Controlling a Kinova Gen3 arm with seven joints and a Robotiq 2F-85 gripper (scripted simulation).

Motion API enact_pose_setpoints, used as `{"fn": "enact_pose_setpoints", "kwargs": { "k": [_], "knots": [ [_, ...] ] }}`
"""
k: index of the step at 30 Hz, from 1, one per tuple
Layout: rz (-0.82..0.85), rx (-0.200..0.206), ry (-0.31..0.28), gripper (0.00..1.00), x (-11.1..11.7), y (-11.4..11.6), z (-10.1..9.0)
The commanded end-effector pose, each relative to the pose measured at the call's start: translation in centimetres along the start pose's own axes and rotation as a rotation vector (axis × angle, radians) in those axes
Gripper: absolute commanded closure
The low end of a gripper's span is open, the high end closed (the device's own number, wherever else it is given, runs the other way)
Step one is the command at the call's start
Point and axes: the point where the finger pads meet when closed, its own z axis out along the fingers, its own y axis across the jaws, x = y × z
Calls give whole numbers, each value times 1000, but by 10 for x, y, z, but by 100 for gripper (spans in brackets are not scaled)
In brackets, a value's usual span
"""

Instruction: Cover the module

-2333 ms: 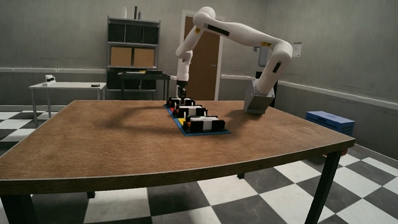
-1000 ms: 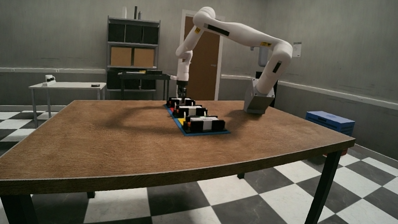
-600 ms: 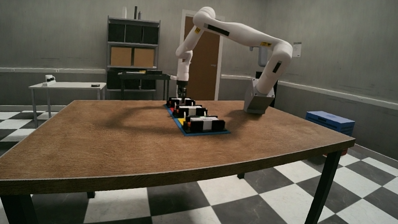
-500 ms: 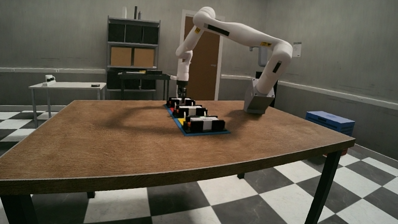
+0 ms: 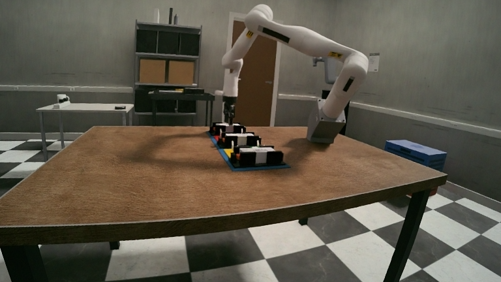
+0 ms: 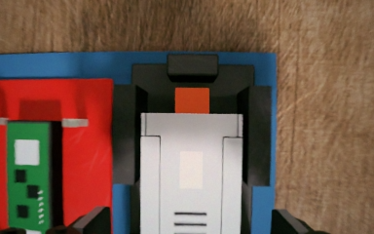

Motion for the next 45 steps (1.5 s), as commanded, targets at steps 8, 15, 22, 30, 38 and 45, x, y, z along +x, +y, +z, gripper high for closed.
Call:
{"fn": "enact_pose_setpoints", "kwargs": {
  "k": [8,15,22,30,38,45],
  "knots": [
    [0,-1,1,0,0,0,-33],
    [0,-1,1,0,0,0,-65],
    [0,-1,1,0,0,0,-87],
    [0,-1,1,0,0,0,-83],
    [0,-1,1,0,0,0,-79],
    [0,-1,1,0,0,0,-78]
  ]
}}
